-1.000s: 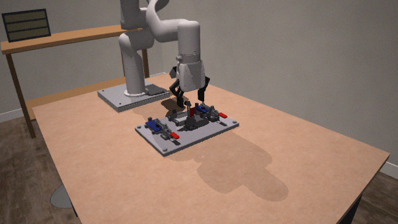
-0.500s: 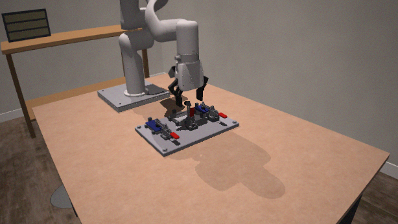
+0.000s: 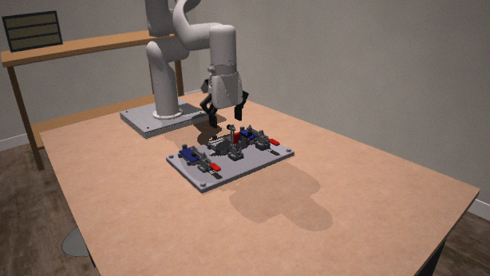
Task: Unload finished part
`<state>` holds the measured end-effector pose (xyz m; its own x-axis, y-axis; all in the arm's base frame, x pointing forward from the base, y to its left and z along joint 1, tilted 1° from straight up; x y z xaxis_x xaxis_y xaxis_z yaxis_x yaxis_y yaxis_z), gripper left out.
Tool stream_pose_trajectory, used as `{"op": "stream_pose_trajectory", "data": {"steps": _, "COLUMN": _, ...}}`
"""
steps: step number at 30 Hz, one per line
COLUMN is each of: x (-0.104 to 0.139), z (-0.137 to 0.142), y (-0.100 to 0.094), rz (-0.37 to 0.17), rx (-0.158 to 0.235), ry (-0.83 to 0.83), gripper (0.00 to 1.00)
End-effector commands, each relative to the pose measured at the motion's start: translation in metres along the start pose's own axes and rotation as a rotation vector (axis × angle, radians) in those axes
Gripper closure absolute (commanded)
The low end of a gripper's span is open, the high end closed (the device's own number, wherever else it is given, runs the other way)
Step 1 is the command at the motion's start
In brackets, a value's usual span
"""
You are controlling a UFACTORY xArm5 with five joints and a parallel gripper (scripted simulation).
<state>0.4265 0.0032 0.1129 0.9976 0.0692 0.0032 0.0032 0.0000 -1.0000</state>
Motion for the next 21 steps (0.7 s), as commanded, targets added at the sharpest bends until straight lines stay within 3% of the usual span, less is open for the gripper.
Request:
{"op": "stream_pose_trajectory", "data": {"steps": 1, "x": -0.012, "z": 0.001, "y": -0.002, "rz": -0.006, "rx": 0.000, "ry": 0.000, "gripper": 0.00}}
{"op": "stream_pose_trajectory", "data": {"steps": 10, "x": -0.030, "z": 0.003, "y": -0.002, "rz": -0.006, "rx": 0.000, "ry": 0.000, "gripper": 0.00}}
{"op": "stream_pose_trajectory", "data": {"steps": 21, "x": -0.033, "z": 0.003, "y": -0.002, "rz": -0.006, "rx": 0.000, "ry": 0.000, "gripper": 0.00}}
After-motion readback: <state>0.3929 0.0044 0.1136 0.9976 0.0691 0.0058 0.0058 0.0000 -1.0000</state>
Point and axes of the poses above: the point where the finger pads meet when closed, its own y axis out along the fingers, its own z axis across the jaws, x = y × z, the point moved 1 cm from there along -y, back along the fingers, and after that the axes turned 6 degrees about -y, right-handed, at the moved point
